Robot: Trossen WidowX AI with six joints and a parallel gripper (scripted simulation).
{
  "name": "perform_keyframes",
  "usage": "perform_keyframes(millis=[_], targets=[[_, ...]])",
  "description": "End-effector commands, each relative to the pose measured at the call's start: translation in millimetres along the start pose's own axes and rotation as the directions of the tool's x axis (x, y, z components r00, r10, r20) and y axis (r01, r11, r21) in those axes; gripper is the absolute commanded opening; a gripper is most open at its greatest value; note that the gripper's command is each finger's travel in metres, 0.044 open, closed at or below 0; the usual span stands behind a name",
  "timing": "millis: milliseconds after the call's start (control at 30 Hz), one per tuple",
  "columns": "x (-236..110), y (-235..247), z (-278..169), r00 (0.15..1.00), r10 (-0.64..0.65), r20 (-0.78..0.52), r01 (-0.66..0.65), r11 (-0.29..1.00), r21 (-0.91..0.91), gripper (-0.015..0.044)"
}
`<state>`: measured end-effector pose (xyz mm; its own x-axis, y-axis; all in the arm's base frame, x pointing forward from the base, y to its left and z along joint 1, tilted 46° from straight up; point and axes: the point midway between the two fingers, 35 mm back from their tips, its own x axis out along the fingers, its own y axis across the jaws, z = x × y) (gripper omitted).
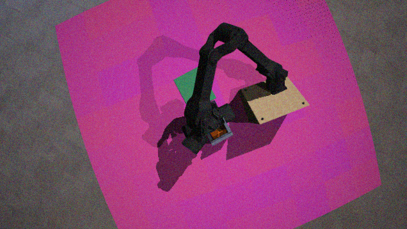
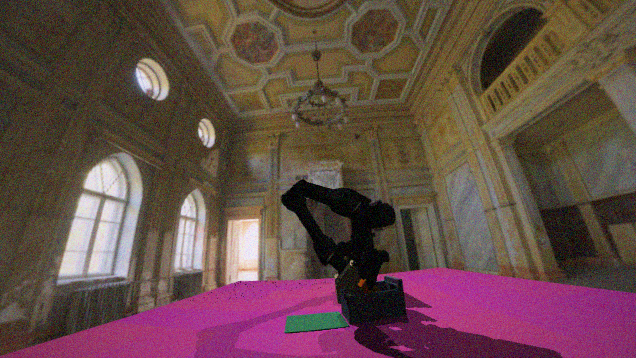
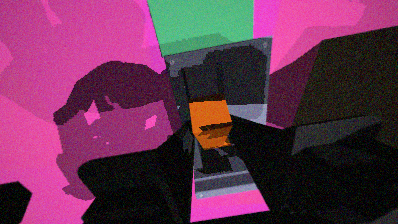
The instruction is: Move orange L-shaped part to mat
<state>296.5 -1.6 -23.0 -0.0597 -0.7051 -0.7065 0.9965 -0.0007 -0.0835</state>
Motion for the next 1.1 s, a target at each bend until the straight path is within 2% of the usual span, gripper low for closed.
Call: perform_keyframes(millis=[0,133,267,1067], targets=[[0,0,0,1.0,0.0,0.0,0.0,1.0,0.001,0.0122],[0,0,0,1.0,0.0,0.0,0.0,1.0,0.001,0.0095],[0,0,0,1.0,0.0,0.0,0.0,1.0,0.001,0.0],[-29,-1,0,1.0,-0.002,0.005,0.002,1.0,-0.007,0.0]])
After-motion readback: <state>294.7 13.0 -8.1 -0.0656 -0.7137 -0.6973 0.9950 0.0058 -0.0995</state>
